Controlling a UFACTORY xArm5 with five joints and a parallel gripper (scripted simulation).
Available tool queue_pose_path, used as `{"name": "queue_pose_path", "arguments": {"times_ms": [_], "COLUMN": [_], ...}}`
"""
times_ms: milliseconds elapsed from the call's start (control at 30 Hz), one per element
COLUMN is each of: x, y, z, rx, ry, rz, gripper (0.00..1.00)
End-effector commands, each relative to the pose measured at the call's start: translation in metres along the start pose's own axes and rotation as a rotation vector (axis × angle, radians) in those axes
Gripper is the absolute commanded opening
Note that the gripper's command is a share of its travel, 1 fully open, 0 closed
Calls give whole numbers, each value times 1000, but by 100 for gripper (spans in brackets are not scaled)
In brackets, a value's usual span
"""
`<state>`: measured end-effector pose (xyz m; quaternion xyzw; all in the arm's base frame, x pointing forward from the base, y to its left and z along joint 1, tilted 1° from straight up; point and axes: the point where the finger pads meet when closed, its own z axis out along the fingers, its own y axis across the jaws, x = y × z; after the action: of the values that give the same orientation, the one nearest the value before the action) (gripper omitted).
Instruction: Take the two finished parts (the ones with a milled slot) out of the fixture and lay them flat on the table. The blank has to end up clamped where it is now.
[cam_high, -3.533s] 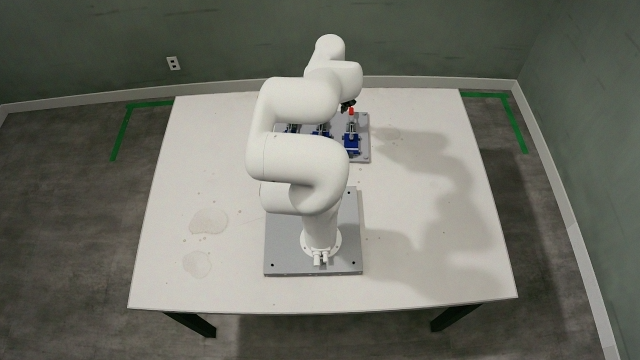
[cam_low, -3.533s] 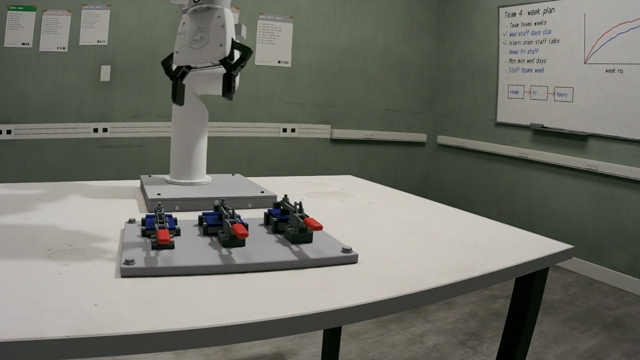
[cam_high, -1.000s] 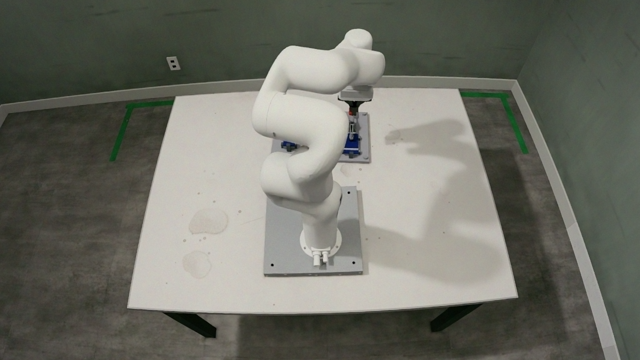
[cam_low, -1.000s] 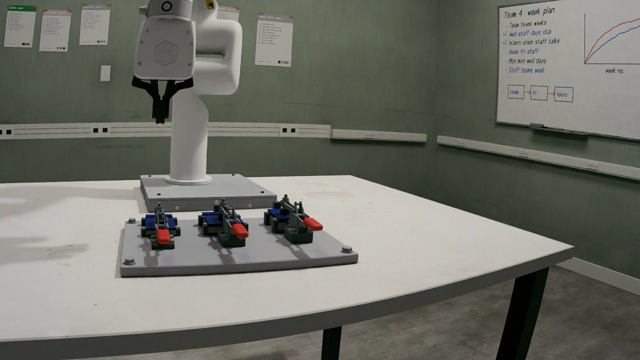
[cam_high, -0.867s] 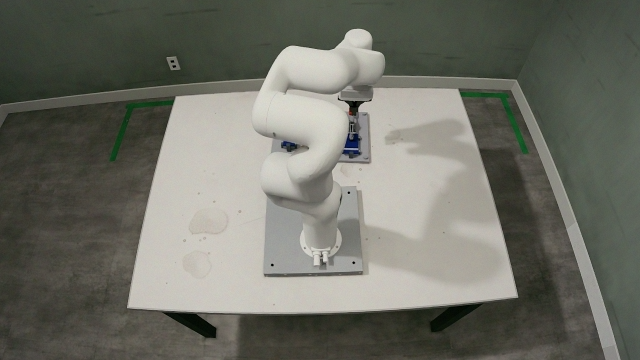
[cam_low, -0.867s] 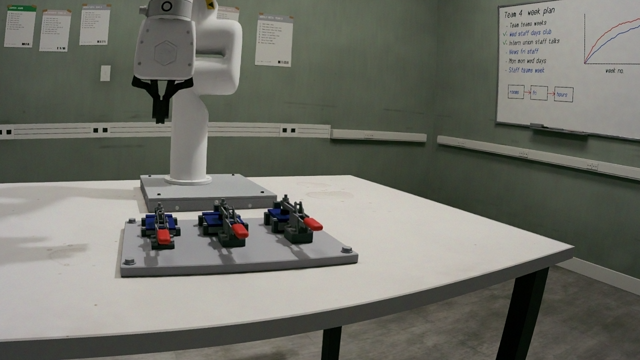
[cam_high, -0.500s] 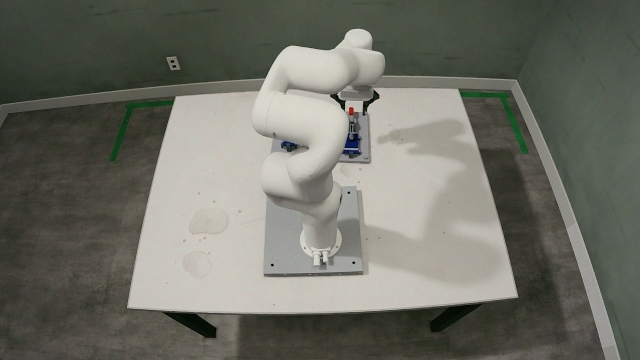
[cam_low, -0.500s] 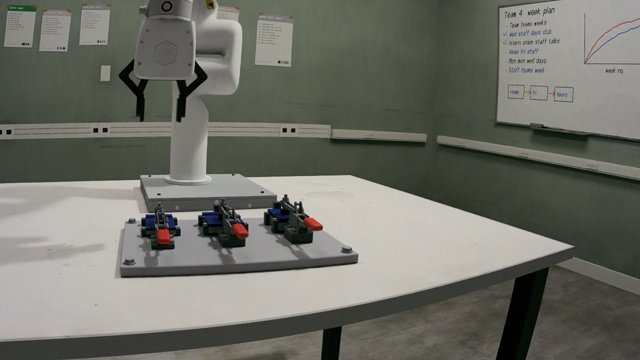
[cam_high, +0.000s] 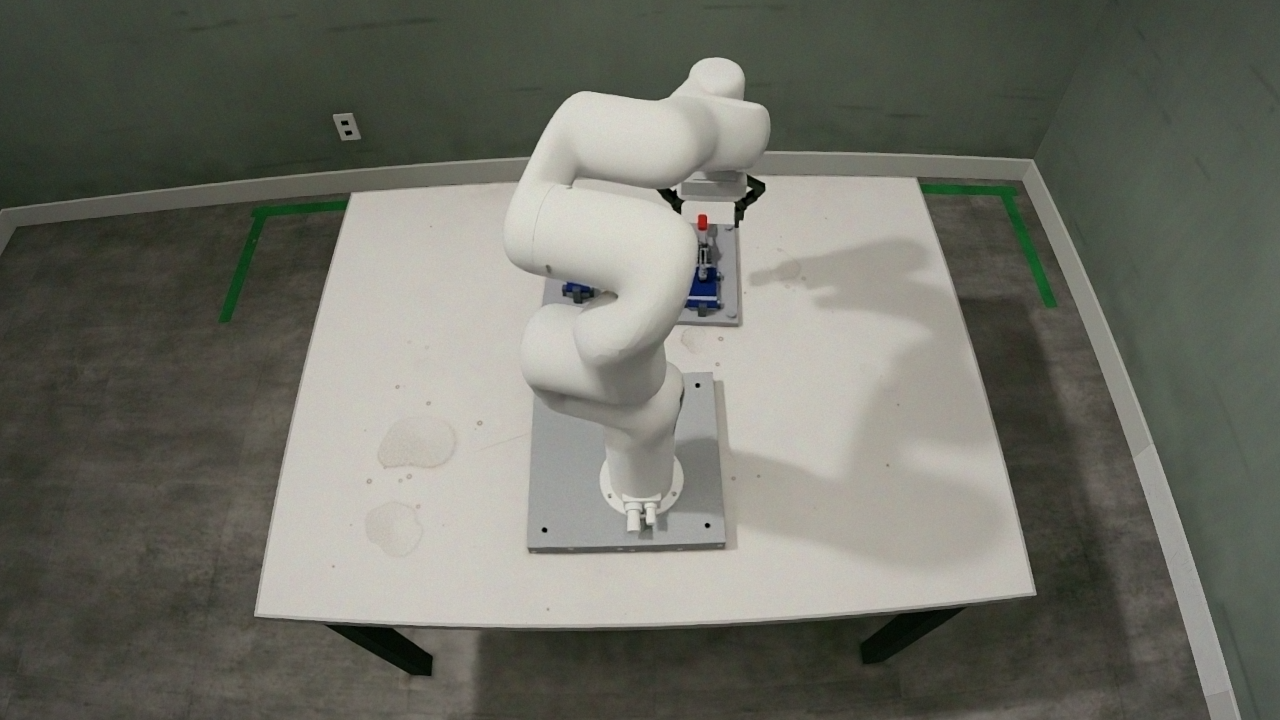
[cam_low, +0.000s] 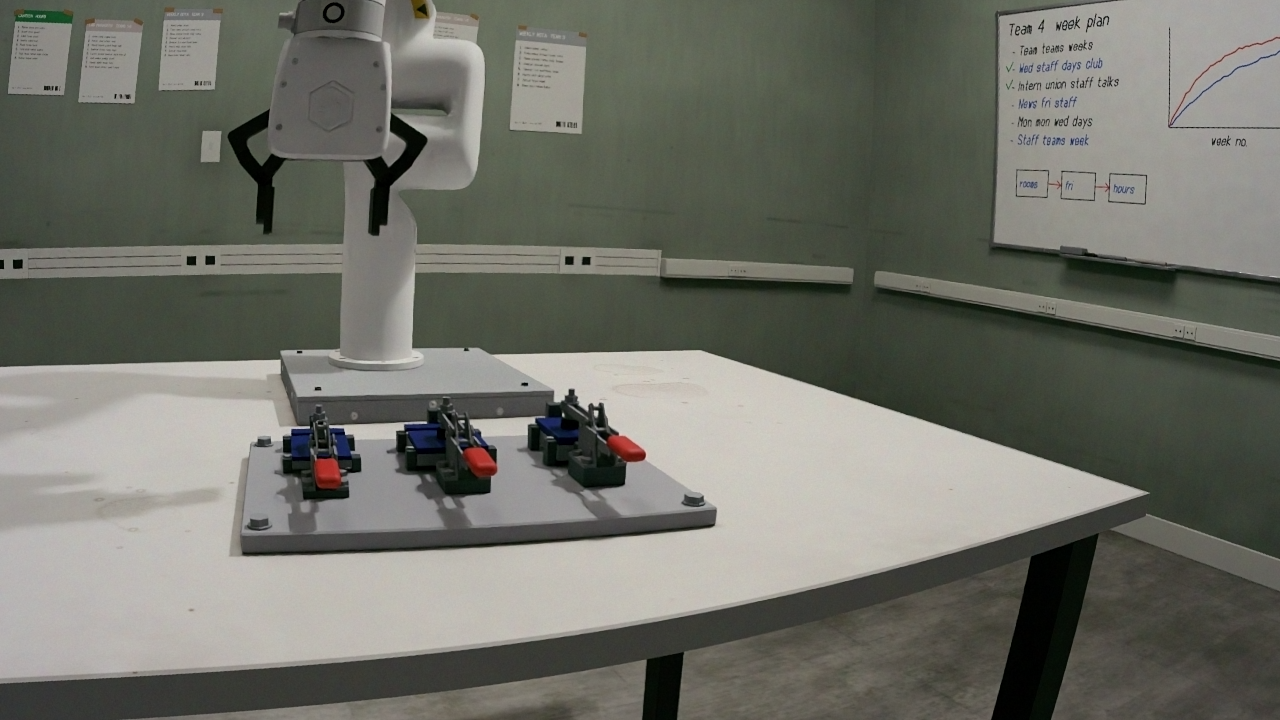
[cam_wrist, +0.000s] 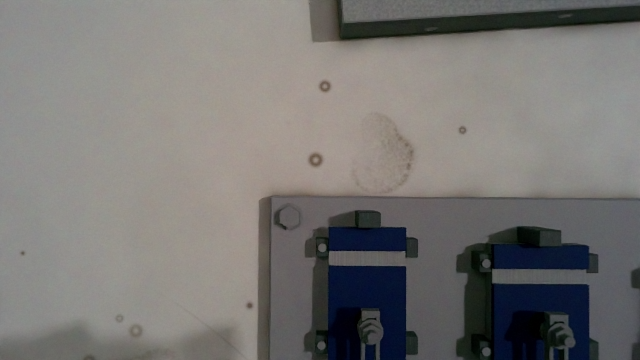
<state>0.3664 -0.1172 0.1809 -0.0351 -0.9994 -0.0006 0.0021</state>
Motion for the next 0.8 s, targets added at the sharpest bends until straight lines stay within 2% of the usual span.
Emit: {"name": "queue_pose_path", "arguments": {"times_ms": [0,600,633,767], "x": [-1,-1,-1,-1], "y": [0,0,0,0], "z": [-1,-1,-1,-1], "rx": [1,1,1,1], "ry": [-4,-4,-4,-4], "rz": [0,0,0,0], "gripper": [100,100,48,48]}}
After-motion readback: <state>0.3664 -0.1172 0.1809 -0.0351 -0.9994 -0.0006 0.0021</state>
